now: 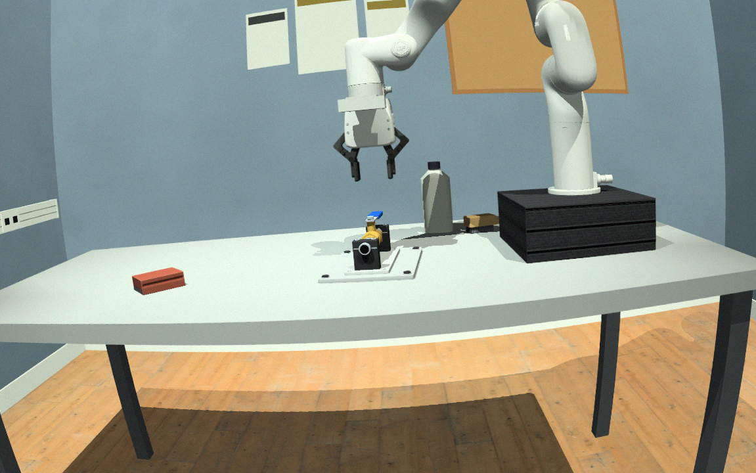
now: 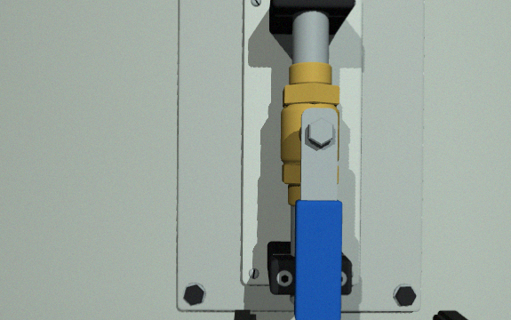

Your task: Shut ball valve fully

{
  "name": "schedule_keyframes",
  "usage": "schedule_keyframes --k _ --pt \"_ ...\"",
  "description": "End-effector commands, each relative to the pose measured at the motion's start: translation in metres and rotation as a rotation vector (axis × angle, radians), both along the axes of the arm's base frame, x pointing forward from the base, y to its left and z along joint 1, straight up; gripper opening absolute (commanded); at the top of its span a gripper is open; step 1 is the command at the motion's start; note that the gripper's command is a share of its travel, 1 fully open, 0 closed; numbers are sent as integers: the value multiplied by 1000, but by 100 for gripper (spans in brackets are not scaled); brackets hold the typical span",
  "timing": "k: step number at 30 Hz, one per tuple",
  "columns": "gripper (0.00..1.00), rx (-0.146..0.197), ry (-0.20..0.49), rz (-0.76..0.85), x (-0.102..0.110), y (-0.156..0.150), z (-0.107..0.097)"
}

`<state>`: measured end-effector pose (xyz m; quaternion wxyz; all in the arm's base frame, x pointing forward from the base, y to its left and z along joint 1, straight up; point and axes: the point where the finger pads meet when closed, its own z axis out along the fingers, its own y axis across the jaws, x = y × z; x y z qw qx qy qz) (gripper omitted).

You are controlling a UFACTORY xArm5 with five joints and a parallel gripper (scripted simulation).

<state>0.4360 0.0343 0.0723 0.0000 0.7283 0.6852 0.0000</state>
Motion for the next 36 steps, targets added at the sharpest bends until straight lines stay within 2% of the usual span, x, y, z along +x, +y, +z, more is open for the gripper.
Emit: schedule_keyframes --k 1,24,36 --pt "69 0 -4 0 1 0 1" --pt "69 0 -4 0 1 0 1" --pt "69 0 -4 0 1 0 -9"
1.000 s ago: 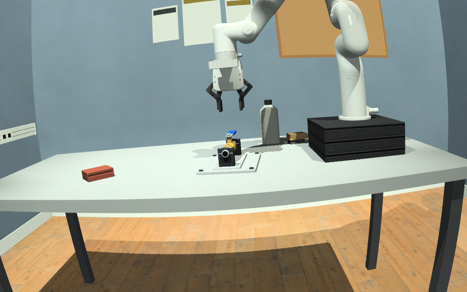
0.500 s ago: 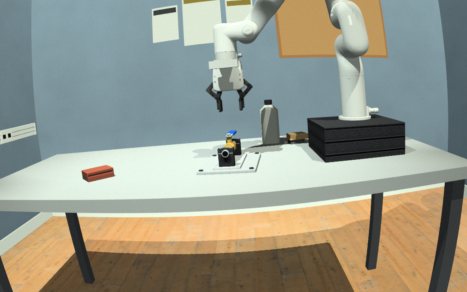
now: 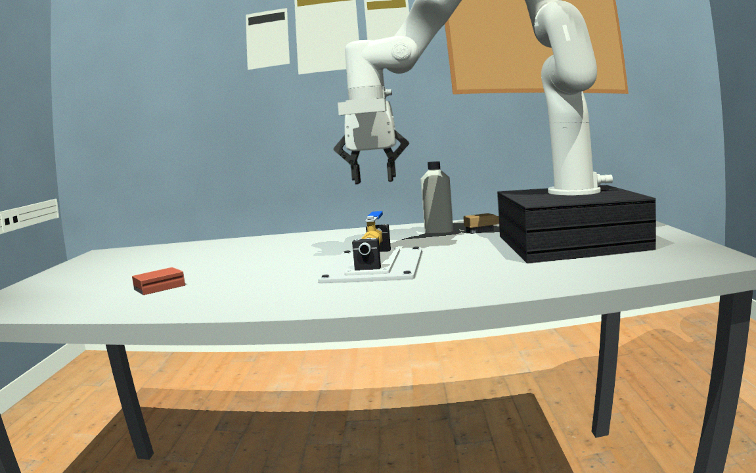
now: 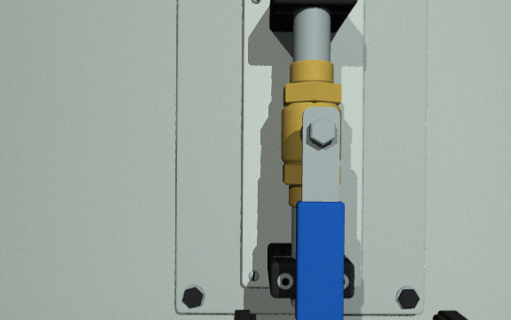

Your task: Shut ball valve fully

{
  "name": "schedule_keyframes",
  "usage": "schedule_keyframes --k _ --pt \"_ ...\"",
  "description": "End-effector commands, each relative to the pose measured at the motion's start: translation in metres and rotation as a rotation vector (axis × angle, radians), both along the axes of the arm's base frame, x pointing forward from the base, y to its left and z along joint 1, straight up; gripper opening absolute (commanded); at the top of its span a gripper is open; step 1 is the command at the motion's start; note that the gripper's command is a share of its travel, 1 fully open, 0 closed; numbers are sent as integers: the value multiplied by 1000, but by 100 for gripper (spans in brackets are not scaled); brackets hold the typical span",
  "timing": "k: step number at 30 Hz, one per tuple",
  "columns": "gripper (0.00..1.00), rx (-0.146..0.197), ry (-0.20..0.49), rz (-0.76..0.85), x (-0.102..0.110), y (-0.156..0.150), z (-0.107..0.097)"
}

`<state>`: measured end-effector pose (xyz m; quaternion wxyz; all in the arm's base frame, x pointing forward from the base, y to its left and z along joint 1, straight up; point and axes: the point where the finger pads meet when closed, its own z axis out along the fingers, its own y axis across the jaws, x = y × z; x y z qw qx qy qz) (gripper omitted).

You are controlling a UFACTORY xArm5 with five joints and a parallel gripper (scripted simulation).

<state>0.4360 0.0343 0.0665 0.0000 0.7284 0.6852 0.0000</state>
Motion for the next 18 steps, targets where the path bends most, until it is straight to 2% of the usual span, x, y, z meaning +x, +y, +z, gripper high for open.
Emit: schedule_keyframes --k 1,18 --pt "69 0 -4 0 1 0 -4" --pt "69 0 -4 0 1 0 -29"
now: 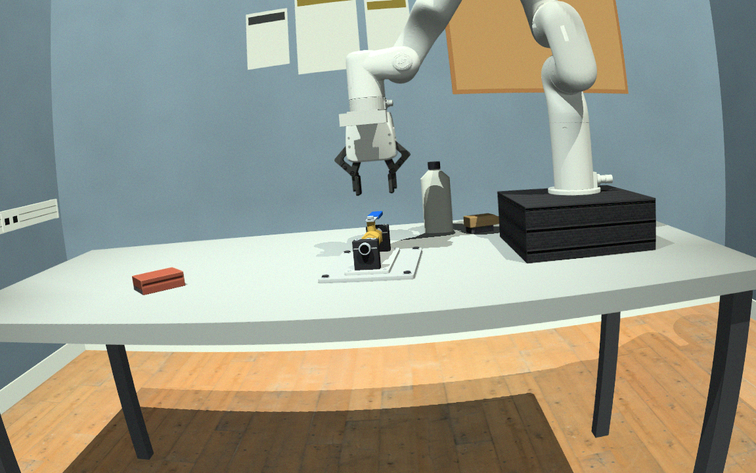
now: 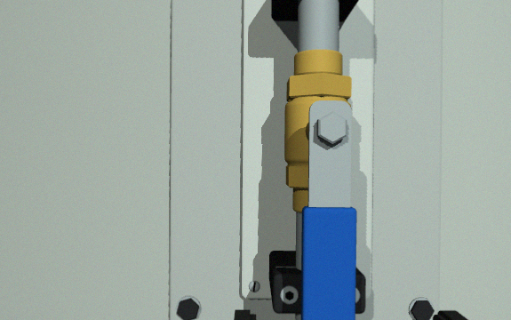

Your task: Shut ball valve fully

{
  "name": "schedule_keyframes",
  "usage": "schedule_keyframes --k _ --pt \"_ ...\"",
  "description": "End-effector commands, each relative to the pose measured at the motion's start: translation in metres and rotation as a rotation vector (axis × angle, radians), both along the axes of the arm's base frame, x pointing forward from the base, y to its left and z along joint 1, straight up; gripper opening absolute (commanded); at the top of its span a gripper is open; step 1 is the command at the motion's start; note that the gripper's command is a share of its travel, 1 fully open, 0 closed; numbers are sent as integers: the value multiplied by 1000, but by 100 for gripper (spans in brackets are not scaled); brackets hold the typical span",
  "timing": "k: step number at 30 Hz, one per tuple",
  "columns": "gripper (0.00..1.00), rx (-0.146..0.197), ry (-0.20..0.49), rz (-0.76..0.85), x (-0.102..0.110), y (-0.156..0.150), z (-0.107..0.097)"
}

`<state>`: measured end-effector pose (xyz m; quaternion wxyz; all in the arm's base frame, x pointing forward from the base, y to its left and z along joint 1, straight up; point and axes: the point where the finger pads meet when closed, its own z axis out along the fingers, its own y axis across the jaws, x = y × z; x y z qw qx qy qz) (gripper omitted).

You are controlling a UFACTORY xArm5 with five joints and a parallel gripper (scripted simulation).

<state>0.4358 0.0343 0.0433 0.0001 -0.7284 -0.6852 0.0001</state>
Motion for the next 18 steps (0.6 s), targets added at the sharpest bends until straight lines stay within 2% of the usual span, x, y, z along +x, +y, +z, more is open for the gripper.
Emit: schedule_keyframes --k 1,18 --pt "69 0 -4 0 2 0 -6" --pt "69 0 -4 0 2 0 -25"
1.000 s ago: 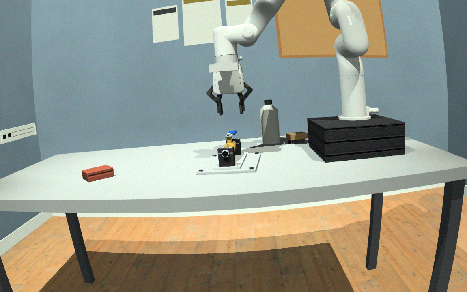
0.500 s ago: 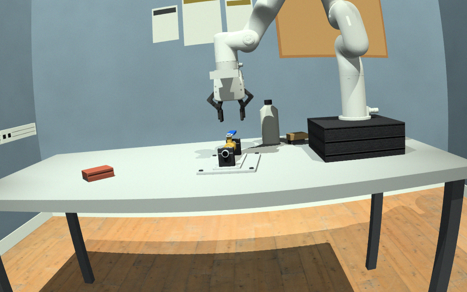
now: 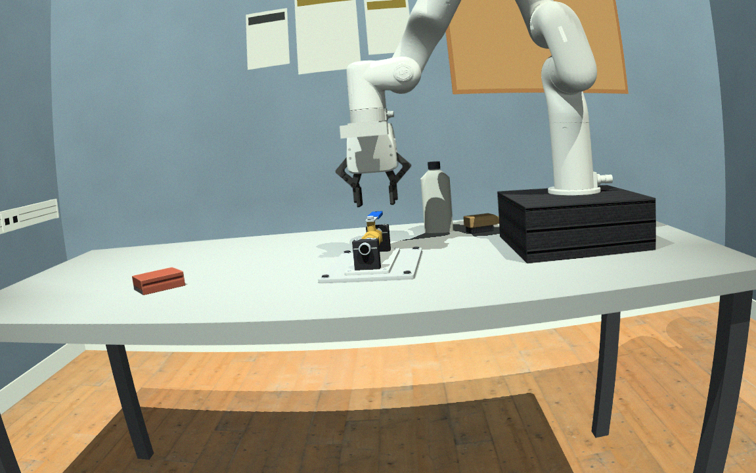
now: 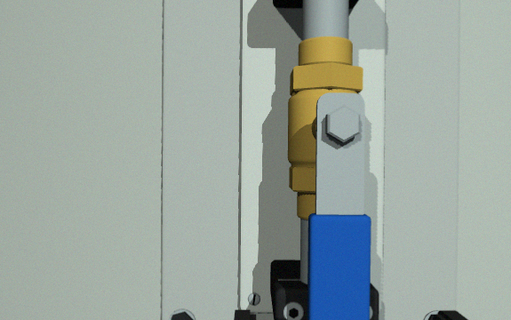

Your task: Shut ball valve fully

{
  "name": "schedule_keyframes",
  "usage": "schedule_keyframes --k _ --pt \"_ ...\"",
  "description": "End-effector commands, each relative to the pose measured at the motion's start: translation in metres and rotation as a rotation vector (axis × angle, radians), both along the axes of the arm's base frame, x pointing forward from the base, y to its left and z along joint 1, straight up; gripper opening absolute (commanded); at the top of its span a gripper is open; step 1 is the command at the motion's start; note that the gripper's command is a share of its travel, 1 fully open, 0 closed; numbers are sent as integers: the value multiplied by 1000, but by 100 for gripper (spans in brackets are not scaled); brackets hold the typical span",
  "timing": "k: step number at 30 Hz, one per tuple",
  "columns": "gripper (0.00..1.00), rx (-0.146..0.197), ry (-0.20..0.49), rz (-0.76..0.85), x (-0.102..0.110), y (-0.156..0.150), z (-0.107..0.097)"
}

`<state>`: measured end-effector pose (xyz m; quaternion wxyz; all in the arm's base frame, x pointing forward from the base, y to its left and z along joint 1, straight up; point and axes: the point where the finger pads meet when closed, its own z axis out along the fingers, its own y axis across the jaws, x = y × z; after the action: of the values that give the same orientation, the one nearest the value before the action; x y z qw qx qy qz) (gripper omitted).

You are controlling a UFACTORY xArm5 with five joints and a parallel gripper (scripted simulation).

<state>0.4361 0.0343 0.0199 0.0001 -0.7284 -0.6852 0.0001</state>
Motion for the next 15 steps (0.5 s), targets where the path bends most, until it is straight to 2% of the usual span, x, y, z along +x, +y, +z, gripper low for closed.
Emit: schedule_keyframes --k 1,15 --pt "69 0 -4 0 2 0 -2" --pt "69 0 -4 0 2 0 -4"
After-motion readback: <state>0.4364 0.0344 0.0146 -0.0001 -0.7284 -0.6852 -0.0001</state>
